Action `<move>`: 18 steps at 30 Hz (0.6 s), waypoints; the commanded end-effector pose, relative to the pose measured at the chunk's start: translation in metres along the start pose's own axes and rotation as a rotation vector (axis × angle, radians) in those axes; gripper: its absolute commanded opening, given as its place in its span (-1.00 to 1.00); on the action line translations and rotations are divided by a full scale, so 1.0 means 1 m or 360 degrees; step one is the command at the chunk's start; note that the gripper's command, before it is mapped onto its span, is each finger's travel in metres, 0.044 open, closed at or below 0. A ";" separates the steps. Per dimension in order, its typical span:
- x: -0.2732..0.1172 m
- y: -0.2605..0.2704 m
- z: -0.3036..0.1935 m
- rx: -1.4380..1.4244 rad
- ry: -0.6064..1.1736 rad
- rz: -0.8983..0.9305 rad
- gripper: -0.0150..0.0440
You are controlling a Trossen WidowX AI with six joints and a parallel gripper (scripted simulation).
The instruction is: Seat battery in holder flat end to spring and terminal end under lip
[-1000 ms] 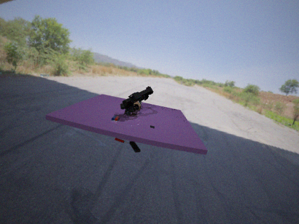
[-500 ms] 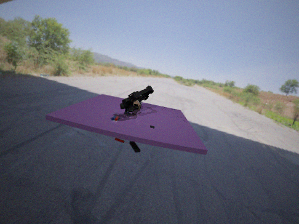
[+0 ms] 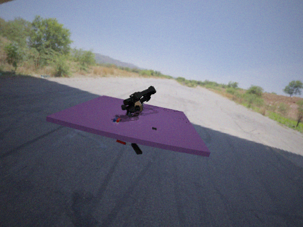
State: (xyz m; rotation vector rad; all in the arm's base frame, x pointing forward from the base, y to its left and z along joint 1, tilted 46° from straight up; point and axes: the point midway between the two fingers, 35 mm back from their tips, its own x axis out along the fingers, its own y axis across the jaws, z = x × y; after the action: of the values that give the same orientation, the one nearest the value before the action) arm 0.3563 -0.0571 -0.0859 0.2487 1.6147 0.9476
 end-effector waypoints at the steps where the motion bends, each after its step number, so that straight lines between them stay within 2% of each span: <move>1: 0.001 -0.001 0.005 -0.0007 -0.0059 -0.0009 -0.23; 18: 0.004 -0.002 0.003 -0.0015 -0.0194 -0.0009 -0.23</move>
State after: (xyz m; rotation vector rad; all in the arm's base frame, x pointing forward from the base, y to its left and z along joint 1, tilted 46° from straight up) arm 0.3541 -0.0569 -0.0902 0.2849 1.5283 0.9246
